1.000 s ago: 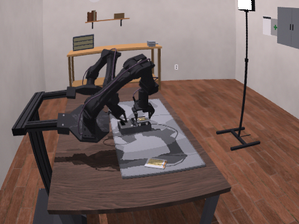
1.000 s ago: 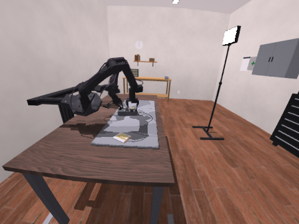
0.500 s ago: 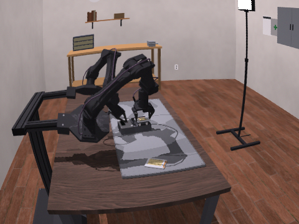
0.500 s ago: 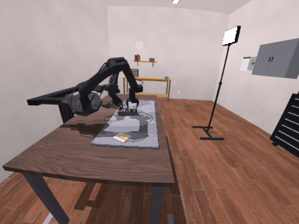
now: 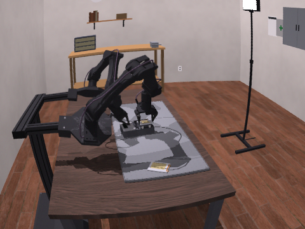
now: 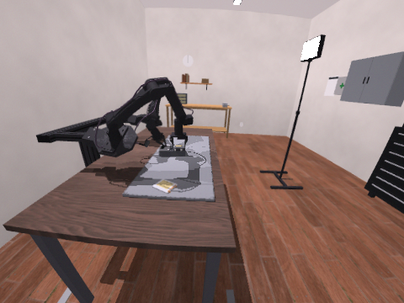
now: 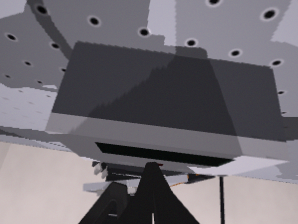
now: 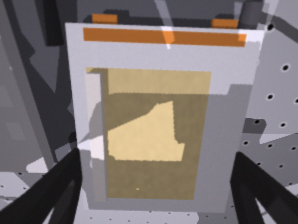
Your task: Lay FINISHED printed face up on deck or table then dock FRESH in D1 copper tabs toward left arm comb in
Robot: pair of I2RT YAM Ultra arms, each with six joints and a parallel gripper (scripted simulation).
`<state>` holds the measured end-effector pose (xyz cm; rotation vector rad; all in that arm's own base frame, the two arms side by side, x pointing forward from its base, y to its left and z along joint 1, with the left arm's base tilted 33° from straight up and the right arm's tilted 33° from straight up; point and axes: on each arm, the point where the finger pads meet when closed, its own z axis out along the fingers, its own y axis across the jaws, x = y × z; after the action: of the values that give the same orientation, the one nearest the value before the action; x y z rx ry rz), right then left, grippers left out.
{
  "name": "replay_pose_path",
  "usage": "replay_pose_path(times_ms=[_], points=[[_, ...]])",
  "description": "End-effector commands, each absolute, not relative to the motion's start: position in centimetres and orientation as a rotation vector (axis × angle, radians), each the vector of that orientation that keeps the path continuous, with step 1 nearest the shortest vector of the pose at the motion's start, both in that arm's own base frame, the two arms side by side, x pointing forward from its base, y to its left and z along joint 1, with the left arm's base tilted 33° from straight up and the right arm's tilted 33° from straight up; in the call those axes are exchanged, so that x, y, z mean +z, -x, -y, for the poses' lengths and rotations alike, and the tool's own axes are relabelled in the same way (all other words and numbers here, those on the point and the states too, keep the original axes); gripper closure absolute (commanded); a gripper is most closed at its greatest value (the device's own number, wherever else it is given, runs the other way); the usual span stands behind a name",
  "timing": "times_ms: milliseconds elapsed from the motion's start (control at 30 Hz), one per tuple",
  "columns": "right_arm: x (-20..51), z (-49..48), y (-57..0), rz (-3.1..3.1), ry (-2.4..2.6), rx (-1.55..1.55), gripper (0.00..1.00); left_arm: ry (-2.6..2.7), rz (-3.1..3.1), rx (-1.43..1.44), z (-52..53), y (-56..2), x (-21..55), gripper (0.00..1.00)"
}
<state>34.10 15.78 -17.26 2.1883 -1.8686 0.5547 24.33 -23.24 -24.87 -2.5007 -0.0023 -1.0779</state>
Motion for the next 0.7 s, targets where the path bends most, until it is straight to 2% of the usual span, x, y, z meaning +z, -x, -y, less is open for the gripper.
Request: replay_pose_path(times_ms=[0, 667], points=[[-18.02, -15.9, -32.84, 1.823, -2.206, 0.539, 1.0, 2.464, -0.06, -0.822, 17.69, -21.05, -28.83, 1.0], [-18.35, -15.86, -32.76, 1.821, -2.209, 0.541, 1.0, 2.464, -0.06, -0.822, 17.69, -21.05, -28.83, 1.0]])
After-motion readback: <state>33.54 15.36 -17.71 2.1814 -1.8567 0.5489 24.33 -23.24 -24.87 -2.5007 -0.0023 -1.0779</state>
